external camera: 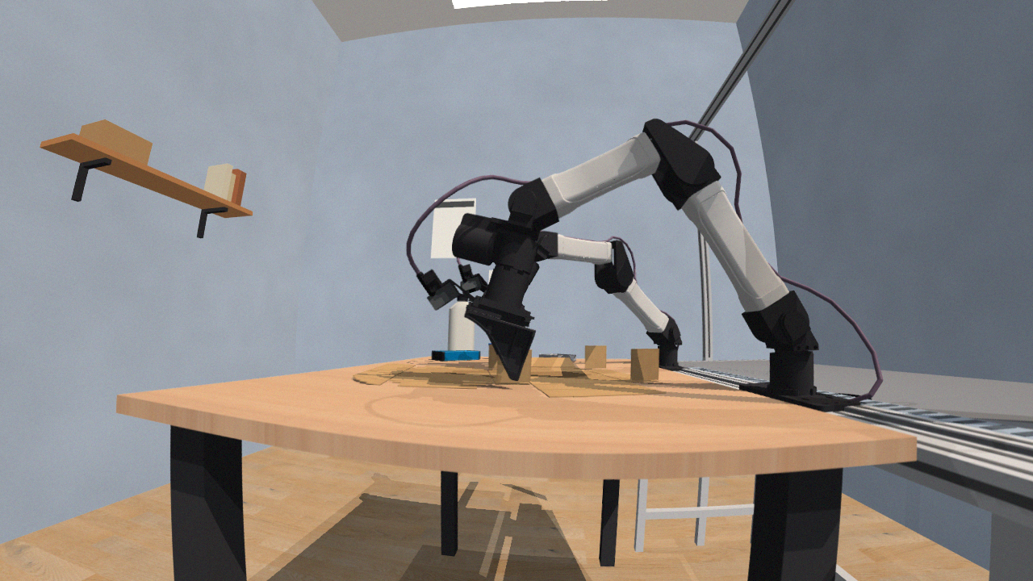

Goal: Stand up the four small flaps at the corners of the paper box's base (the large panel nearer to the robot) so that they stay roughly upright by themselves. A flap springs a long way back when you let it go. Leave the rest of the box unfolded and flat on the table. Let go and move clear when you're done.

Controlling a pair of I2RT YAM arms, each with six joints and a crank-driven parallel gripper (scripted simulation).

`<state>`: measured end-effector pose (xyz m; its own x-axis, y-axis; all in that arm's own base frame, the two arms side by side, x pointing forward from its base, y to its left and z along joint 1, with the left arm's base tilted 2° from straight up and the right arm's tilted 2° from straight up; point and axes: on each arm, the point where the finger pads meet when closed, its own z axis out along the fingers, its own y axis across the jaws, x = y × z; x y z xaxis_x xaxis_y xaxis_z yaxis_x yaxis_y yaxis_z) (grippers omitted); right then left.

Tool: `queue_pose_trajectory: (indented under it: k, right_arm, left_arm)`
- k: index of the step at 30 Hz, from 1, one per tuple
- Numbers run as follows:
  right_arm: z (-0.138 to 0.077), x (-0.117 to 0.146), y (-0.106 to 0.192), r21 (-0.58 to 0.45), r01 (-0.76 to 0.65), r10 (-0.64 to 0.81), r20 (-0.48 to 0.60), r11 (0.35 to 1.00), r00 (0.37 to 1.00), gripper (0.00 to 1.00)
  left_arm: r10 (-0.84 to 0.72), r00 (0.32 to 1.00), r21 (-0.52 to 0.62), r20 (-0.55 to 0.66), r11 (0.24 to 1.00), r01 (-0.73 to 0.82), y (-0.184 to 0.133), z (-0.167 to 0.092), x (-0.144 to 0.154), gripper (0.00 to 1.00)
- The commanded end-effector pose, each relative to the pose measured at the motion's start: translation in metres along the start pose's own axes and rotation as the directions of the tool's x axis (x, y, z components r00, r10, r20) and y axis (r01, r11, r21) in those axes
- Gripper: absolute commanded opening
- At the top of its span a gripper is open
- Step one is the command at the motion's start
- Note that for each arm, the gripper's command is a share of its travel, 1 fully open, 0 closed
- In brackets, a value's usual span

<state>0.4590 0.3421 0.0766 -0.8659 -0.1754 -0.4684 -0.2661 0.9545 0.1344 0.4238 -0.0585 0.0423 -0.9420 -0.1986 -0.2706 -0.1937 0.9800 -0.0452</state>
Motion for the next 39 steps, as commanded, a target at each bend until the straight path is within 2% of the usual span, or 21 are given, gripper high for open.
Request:
queue_pose_trajectory:
  k: [1,11,14,16,18,19,23,28,29,33,35,37,38,39]
  right_arm:
    - [-0.023,-0.021,-0.006,-0.019,-0.011,0.012,0.061,1.000,0.998,0.51]
    - [-0.040,-0.023,-0.029,-0.010,-0.009,0.010,0.036,1.000,0.999,0.51]
    - [-0.056,-0.037,-0.034,-0.022,-0.009,0.011,0.074,1.000,0.997,0.51]
    - [-0.059,-0.039,-0.039,-0.022,-0.009,0.010,0.074,1.000,0.997,0.51]
    - [-0.059,-0.039,-0.039,-0.022,-0.009,0.010,0.074,1.000,0.997,0.51]
    - [-0.045,-0.032,-0.043,-0.011,-0.009,0.010,0.042,1.000,0.999,0.51]
    - [-0.059,-0.039,-0.046,-0.018,-0.009,0.010,0.064,1.000,0.998,0.51]
    - [-0.052,-0.035,-0.049,-0.008,-0.009,0.009,0.047,1.000,0.999,0.51]
    - [-0.037,-0.018,-0.053,-0.001,-0.009,0.009,-0.034,1.000,0.999,0.53]
    - [-0.054,0.012,-0.058,-0.001,-0.011,0.010,-0.195,1.000,0.981,0.59]
    - [-0.054,0.012,-0.058,-0.001,-0.011,0.010,-0.195,1.000,0.981,0.59]
    - [-0.062,0.023,-0.059,-0.005,-0.011,0.010,-0.261,1.000,0.965,0.62]
    - [-0.066,0.030,-0.060,-0.005,-0.012,0.010,-0.299,1.000,0.954,0.64]
    - [-0.071,0.037,-0.061,-0.005,-0.012,0.009,-0.337,1.000,0.941,0.66]
  left_arm:
    - [0.004,1.000,0.021,0.029,1.000,-0.004,-0.002,-0.018,-0.006,0.81]
    - [-0.007,0.999,0.043,0.042,0.999,0.005,-0.011,-0.054,-0.016,0.81]
    - [-0.006,0.999,0.050,0.042,0.999,0.004,-0.014,-0.067,-0.018,0.81]
    - [-0.004,1.000,0.045,0.014,0.999,0.003,-0.015,-0.062,-0.015,0.81]
    - [-0.004,1.000,0.045,0.014,0.999,0.003,-0.015,-0.062,-0.015,0.81]
    - [-0.003,1.000,0.048,0.018,0.999,0.002,-0.015,-0.067,-0.017,0.81]
    - [-0.004,1.000,0.054,0.023,0.999,0.002,-0.017,-0.078,-0.019,0.81]
    - [-0.003,1.000,0.055,0.023,0.998,0.002,-0.017,-0.080,-0.019,0.81]
    - [0.001,0.999,0.041,-0.053,0.999,0.001,-0.012,-0.068,-0.008,0.81]
    - [0.003,0.977,0.040,-0.212,0.999,0.006,-0.003,-0.078,0.022,0.81]
    - [0.003,0.977,0.040,-0.212,0.999,0.006,-0.003,-0.078,0.022,0.81]
    - [0.011,0.952,0.031,-0.306,1.000,-0.002,0.000,-0.079,0.049,0.81]
    - [0.021,0.967,0.050,-0.255,0.999,-0.008,-0.002,-0.100,0.052,0.81]
    - [0.021,0.967,0.050,-0.256,0.999,-0.008,0.000,-0.102,0.060,0.81]
